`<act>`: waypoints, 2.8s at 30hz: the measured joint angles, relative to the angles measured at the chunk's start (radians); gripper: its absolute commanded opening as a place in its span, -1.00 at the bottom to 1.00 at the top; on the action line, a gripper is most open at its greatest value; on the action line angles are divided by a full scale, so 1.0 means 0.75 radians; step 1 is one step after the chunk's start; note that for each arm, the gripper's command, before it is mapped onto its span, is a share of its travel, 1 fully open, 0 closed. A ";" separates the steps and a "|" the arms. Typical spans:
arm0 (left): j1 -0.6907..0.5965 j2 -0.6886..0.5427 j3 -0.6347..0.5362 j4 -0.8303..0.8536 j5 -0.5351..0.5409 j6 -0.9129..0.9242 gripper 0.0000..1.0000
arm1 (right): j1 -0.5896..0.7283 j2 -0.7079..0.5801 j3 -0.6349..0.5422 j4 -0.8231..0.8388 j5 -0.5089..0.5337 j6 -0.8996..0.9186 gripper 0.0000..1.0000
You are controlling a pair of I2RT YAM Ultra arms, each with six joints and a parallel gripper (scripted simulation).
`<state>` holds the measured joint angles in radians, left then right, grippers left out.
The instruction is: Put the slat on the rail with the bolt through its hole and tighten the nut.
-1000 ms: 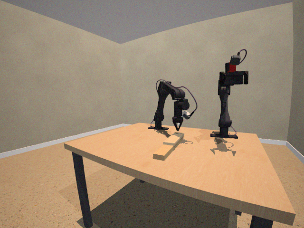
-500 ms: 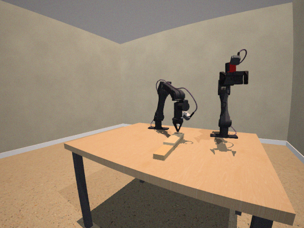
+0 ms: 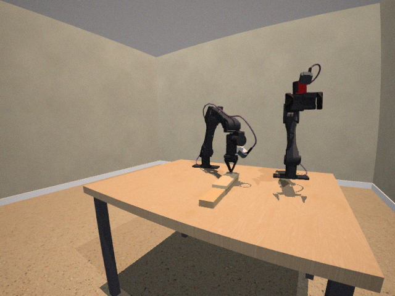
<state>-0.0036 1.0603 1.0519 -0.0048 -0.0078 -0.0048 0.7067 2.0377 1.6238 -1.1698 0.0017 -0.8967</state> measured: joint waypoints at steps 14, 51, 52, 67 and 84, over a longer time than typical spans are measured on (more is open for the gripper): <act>0.000 0.000 0.000 0.000 0.000 0.000 1.00 | 0.000 0.000 0.039 -0.042 0.000 -0.001 -0.75; 0.000 0.000 0.000 0.000 0.000 0.000 1.00 | -0.065 0.000 0.106 -0.126 0.000 -0.065 -0.75; 0.000 0.000 0.000 0.000 0.000 0.000 1.00 | -0.065 0.000 0.106 -0.126 0.000 -0.065 -0.75; 0.000 0.000 0.000 0.000 0.000 0.000 1.00 | -0.050 0.000 0.106 -0.126 0.000 -0.047 -0.75; 0.000 0.000 0.000 0.000 0.000 0.000 1.00 | 0.001 0.000 0.106 -0.126 0.000 0.002 -0.75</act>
<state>-0.0036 1.0603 1.0519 -0.0048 -0.0078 -0.0048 0.7074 2.0377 1.7031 -1.2644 0.0017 -0.8955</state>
